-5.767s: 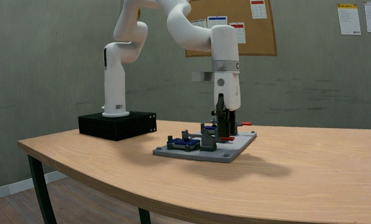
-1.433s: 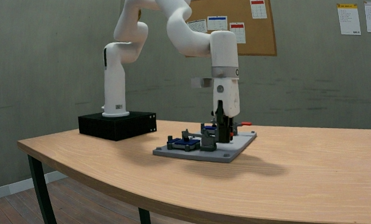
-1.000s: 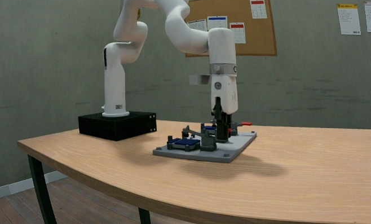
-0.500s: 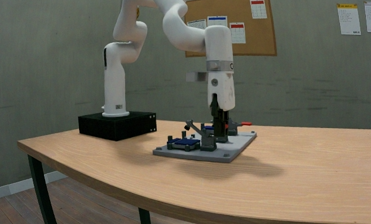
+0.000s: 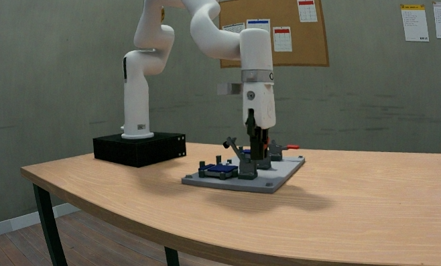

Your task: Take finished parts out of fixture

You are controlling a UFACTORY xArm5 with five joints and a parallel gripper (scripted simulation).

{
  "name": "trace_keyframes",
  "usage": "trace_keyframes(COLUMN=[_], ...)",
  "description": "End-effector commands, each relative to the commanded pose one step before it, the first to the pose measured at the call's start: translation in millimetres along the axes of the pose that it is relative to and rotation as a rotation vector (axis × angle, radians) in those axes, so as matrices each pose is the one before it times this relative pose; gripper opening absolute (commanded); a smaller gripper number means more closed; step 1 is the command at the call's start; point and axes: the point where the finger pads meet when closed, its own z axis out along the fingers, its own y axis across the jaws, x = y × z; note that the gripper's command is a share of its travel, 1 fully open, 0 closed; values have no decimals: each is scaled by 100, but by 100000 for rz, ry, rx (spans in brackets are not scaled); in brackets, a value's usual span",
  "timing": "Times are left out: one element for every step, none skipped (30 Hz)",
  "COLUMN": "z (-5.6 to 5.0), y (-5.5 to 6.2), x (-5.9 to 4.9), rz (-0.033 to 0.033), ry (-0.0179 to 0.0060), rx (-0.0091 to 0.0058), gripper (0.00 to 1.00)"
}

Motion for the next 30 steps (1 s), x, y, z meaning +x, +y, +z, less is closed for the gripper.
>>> trace_keyframes(z=[-182, -21, 0, 0, -21, -20, -10, -10, -10, -9, -9, -9, -8, -8, -8, -8, -7, -4, 0, 0, 0, 0, 0, 0, 0, 0, 0, 0, 0, 0], y=[-33, 0, 0, 0, 0, 0, 0, 0, 0, 0, 0, 0, 0, 0, 0, 0, 0, 0, 0, 0, 0, 0, 0, 0, 0, 0, 0, 0, 0, 0], x=[259, 71, 0, 0, 70, 69, 68, 66, 65, 64, 62, 61, 59, 58, 56, 54, 52, 51, 49, 0, 0, 47, 45, 43, 41, 39, 37, 36, 34, 32], rz=[38, 0, 0, 0, 0, 0, 0, 0, 0, 0, 0, 0, 0, 0, 0, 0, 0, 0, 0, 0, 0, 0, 0, 0, 0, 0, 0, 0, 0, 0], ry=[-142, 0, 0, 0, 0, 0, 0, 0, 0, 0, 0, 0, 0, 0, 0, 0, 0, 0, 0, 0, 0, 0, 0, 0, 0, 0, 0, 0, 0, 0], rx=[43, 0, 0, 0, 0, 0, 0, 0, 0, 0, 0, 0, 0, 0, 0, 0, 0, 0, 0, 0, 0, 0, 0, 0, 0, 0, 0, 0, 0, 0], gripper=[0, 0, 0, 0, 0, 0, 0, 0, 0, 0, 0, 0, 0, 0, 0, 0, 0, 0, 0, 0, 0, 0, 0, 0, 0, 0, 0, 0, 0, 0])
